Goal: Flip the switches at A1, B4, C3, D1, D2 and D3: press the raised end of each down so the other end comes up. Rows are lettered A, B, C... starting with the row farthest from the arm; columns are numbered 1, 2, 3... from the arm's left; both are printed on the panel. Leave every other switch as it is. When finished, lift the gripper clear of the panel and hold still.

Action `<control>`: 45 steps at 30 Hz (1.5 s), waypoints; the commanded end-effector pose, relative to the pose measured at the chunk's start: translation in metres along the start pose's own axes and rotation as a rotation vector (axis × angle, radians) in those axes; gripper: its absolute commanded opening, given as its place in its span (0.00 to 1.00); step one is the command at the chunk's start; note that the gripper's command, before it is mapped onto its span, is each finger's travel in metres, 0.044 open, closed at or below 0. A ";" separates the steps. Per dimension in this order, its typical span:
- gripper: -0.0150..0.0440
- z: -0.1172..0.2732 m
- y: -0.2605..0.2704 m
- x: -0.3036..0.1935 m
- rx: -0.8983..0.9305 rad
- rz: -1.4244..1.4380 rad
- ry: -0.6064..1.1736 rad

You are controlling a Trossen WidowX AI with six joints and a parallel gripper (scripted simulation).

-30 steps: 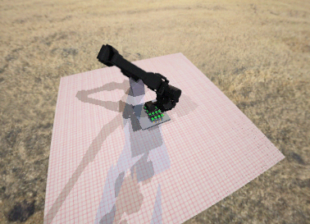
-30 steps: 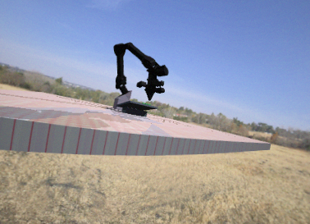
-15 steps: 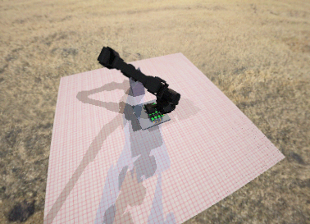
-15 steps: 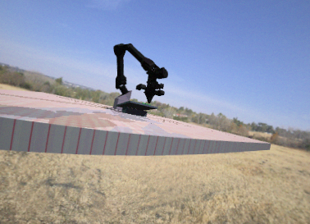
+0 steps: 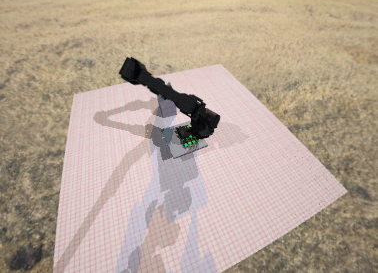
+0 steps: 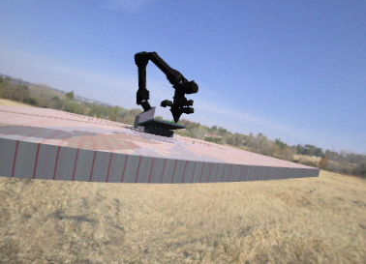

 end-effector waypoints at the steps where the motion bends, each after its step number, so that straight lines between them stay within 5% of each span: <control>1: 0.25 -0.001 0.000 0.000 -0.006 0.005 0.000; 45: 0.25 -0.005 0.000 0.000 -0.007 0.005 0.000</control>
Point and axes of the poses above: the point midway between the two fingers, 35 mm back from their tips, its own z axis back along the fingers, its own y axis across the jaws, x = y × z, the point moved 1 cm from there along z, back along the fingers, and after that the axes turned 7 degrees about z, right-handed, at the moved point
